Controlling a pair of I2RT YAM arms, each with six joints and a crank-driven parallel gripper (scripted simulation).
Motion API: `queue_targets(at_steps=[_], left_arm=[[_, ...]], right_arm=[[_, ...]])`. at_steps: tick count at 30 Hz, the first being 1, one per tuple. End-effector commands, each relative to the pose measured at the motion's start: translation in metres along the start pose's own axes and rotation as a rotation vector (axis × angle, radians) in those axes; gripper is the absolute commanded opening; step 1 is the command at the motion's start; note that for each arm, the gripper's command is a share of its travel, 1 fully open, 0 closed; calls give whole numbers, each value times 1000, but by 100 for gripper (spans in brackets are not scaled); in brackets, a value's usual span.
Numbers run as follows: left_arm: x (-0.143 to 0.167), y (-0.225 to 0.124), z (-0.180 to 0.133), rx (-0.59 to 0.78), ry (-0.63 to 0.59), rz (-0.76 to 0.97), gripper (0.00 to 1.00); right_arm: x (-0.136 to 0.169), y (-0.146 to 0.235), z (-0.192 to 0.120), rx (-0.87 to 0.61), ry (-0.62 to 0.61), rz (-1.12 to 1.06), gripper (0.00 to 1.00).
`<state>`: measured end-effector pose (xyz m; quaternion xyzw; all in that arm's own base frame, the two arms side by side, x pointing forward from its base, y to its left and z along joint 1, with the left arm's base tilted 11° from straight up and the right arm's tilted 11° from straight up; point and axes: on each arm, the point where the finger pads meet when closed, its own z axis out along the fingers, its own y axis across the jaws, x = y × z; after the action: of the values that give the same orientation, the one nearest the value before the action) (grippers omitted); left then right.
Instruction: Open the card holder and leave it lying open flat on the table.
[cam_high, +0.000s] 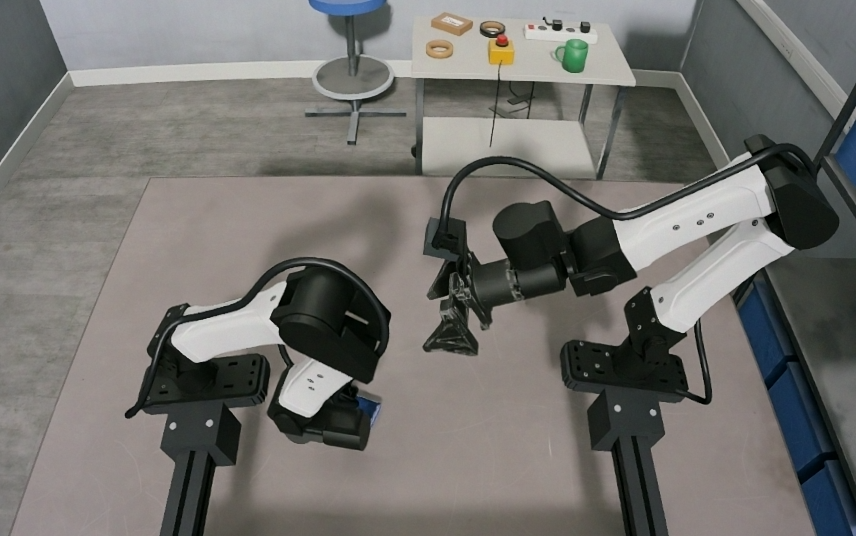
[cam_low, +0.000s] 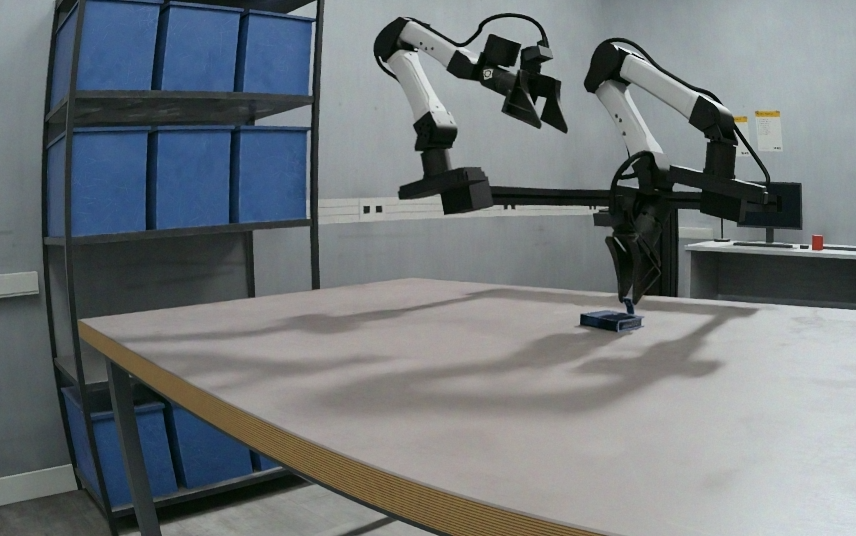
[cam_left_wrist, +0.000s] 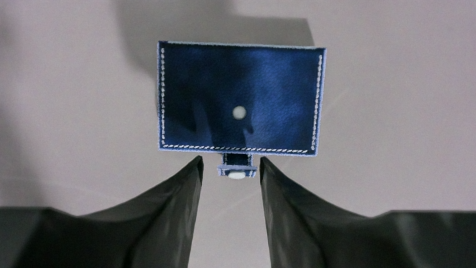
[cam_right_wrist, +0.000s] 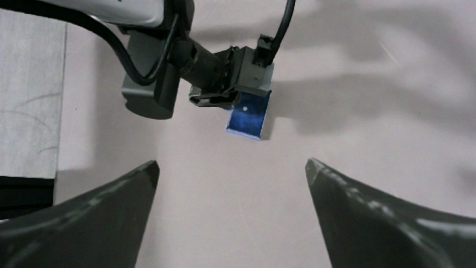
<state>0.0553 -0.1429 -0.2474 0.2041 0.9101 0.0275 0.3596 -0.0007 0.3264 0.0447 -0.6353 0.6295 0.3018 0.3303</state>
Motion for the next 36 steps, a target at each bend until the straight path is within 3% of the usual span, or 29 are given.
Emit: queue_targets(at_steps=[1,3,4,9,10,11,12,13,20,36], left_arm=[[-6,-15,-1,36,-9,-5,39],[-6,-15,-1,36,-9,-5,39],[-7,-18,-2,42,-10,-11,33],[-4,-13,0,37,-9,-13,17],[-4,-13,0,37,-9,-13,5],[-4,-12,-1,38,-9,-10,0],[-4,-12,-1,39,-9,-9,12],[-4,-12,-1,40,-10,-2,17],[-15,-18,-3,57,-17,18,17],[-75,-6,-15,25,4,24,17]], right_arm=[[-6,1,-1,-1,-20,-1,100],[-6,1,-1,-1,-20,-1,100],[-6,1,-1,-1,-20,-1,100],[-6,1,-1,-1,-20,-1,100],[-6,1,-1,-1,-20,-1,100],[-6,1,-1,-1,-20,-1,100],[-6,1,-1,-1,-20,-1,100],[-6,1,-1,-1,-20,-1,100],[-6,1,-1,-1,-20,-1,100],[-6,1,-1,-1,-20,-1,100]])
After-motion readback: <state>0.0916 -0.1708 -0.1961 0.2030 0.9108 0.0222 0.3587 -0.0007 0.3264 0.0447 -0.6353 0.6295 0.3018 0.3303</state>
